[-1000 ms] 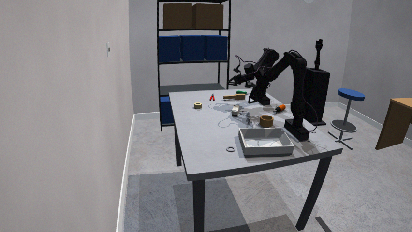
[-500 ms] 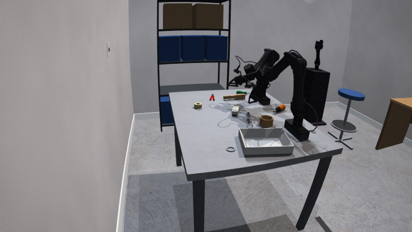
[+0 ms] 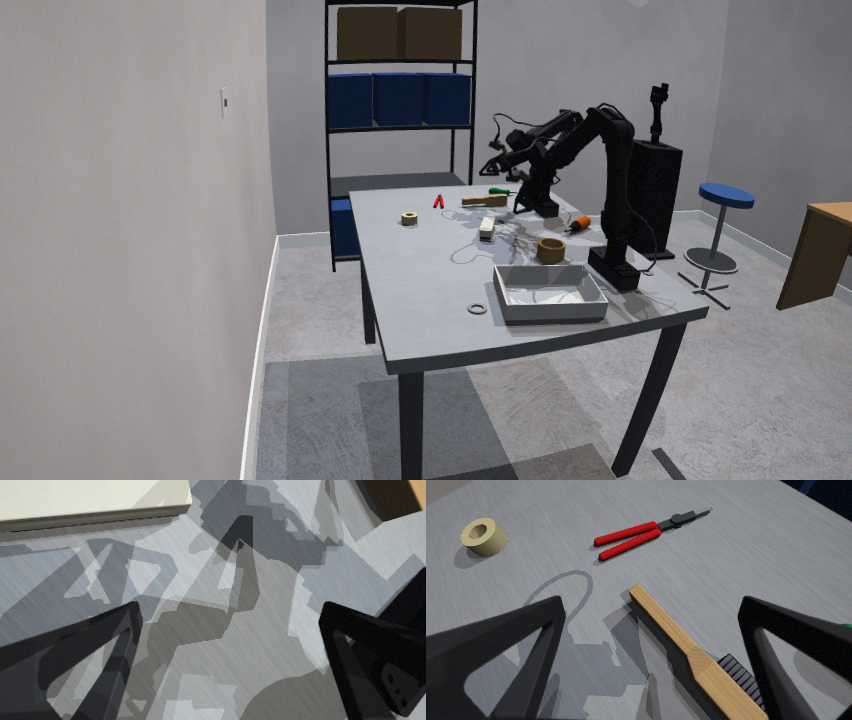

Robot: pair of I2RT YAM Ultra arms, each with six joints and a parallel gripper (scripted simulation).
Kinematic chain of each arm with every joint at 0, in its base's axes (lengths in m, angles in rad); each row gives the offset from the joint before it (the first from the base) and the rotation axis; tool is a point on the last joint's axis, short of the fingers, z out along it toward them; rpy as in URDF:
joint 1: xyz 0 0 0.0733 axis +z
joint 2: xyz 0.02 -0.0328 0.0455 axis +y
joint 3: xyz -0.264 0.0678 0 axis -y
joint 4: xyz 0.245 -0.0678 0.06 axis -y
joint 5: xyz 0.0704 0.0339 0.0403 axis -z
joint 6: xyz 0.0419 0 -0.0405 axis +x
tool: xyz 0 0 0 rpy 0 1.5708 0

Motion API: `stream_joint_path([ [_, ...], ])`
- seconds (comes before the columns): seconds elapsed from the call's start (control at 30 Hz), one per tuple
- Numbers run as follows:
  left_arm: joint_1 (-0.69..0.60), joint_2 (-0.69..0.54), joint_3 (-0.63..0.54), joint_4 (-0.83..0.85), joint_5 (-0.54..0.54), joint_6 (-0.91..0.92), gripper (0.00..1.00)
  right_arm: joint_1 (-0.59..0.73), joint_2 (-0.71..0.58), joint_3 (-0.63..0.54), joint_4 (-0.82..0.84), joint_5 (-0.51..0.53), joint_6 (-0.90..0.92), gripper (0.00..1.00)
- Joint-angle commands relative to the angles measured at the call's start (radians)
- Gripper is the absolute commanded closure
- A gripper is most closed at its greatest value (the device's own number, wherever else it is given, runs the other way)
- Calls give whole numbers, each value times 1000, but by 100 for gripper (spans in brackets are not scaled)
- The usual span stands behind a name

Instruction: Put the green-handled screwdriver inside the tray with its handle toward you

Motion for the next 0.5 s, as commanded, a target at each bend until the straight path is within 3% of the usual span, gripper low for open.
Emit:
stream_joint_path([
  [0.0,0,-8,7,5,-2,1,0,-72,-79,65,-247,-42,53,0],
  [0.2,0,-8,7,5,-2,1,0,-284,-177,147,-460,-174,-2,0],
  [0.27,0,-8,7,5,-2,1,0,-284,-177,147,-460,-174,-2,0],
  [0.47,0,-8,7,5,-2,1,0,-503,-242,197,-546,-298,-125,0],
])
